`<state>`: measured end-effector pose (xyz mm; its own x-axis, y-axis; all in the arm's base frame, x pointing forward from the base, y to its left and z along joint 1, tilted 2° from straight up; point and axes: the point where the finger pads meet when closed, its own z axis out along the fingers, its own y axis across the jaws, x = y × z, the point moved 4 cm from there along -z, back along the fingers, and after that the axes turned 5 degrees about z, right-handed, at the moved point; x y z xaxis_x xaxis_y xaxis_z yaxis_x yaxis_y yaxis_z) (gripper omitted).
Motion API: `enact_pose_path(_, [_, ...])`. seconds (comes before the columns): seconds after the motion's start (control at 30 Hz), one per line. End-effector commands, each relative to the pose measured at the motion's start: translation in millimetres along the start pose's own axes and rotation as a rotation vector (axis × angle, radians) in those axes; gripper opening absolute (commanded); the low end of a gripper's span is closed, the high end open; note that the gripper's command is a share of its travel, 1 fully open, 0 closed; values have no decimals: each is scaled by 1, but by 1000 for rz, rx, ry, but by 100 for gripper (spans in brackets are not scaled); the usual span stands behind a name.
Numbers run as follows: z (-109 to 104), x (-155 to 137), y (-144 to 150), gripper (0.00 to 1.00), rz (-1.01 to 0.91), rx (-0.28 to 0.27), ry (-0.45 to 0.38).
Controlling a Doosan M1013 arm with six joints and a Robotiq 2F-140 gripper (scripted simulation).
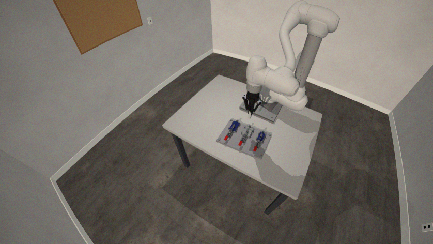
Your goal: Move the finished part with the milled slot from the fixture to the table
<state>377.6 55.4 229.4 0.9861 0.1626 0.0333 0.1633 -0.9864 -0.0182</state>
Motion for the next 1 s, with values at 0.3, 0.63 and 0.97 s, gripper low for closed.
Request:
enact_pose_path(0.3, [-2, 1, 1, 0, -1, -4, 6])
enact_pose_path(0.63, [-2, 1, 1, 0, -1, -4, 6])
enact_pose_path(0.97, [-2, 1, 1, 58, -1, -4, 6])
